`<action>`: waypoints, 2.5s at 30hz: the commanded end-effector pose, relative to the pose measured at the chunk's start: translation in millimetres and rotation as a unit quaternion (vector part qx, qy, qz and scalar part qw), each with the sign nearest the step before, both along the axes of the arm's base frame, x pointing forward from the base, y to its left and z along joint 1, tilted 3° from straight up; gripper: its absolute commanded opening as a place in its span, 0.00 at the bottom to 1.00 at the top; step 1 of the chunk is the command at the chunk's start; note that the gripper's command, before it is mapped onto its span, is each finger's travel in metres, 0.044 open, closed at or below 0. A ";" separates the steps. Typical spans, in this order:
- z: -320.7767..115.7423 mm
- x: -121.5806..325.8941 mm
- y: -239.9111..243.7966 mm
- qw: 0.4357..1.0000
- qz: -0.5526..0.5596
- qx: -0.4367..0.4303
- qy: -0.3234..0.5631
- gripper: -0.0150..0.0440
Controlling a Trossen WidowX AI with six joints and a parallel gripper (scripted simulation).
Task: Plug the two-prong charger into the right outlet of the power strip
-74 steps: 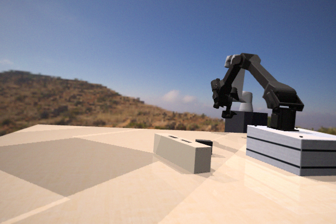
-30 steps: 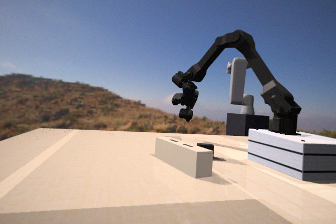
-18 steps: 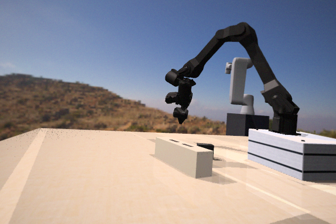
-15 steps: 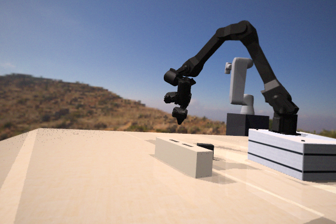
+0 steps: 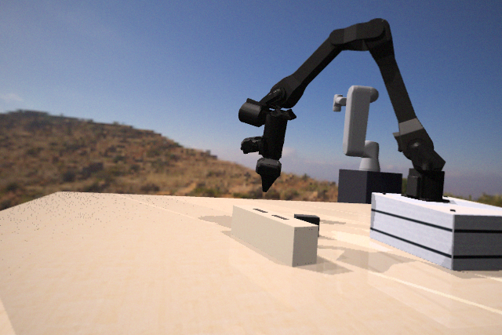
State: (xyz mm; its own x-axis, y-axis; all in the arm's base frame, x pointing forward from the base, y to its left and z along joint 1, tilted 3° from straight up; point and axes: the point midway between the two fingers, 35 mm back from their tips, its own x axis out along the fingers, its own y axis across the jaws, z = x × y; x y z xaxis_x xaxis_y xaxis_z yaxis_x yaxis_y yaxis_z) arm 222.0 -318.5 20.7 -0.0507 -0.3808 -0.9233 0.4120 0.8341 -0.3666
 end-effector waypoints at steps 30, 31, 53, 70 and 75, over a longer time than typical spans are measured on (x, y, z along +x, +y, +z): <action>-7.4 3.9 214.3 0.974 0.061 0.218 0.001 1.00; -7.4 2.1 219.0 0.973 0.061 0.223 0.002 1.00; -29.5 2.1 223.8 0.972 0.062 0.226 0.004 1.00; -56.8 3.0 224.8 0.972 0.061 0.226 0.004 1.00; -64.7 2.7 225.3 0.972 0.061 0.227 0.004 1.00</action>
State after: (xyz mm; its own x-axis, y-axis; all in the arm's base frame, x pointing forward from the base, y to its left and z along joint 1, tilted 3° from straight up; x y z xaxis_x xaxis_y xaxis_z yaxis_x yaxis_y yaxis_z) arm 227.3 -95.3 -35.9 -0.0275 0.0524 -0.9982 0.2919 0.9555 0.0421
